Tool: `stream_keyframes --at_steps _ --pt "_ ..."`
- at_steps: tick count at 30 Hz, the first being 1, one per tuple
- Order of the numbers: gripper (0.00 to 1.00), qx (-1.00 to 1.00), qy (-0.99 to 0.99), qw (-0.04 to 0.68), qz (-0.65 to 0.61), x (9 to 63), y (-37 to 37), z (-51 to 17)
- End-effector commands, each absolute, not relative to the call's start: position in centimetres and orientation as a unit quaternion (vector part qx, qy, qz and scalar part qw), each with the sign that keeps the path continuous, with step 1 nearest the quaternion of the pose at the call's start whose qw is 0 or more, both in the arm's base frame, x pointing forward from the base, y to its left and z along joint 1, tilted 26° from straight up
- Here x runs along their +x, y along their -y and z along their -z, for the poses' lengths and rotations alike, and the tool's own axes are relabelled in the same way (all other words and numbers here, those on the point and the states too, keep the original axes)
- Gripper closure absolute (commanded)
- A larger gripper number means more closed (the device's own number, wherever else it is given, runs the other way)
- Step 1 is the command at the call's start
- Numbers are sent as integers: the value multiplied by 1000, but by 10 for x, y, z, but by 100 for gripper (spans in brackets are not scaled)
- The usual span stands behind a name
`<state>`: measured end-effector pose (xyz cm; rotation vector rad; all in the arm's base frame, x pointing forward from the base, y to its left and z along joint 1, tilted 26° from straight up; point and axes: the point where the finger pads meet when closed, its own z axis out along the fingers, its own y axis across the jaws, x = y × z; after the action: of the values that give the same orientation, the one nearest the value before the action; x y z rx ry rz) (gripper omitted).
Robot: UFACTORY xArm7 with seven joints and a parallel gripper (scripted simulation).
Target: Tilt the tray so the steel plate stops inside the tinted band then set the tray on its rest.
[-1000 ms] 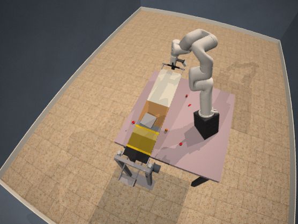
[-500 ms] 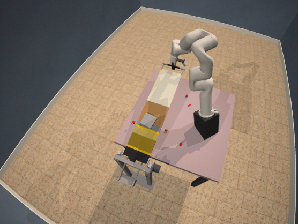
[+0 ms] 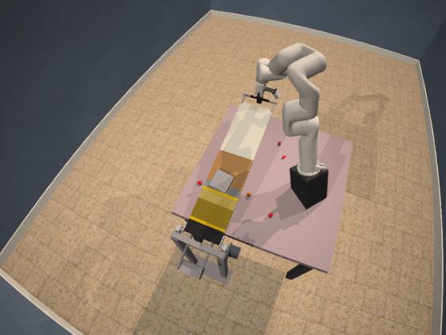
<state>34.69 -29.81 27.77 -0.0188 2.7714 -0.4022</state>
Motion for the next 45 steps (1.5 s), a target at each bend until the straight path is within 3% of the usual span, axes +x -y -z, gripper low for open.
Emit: stream_keyframes --at_steps 1,16,22,28,45 --pt "100 -7 -975 169 142 351 304 -270" --pt "100 -7 -975 169 142 352 305 -269" --pt "100 -7 -975 169 142 326 265 -335" --pt "100 -7 -975 169 142 350 302 -273" --pt "100 -7 -975 169 142 353 305 -267"
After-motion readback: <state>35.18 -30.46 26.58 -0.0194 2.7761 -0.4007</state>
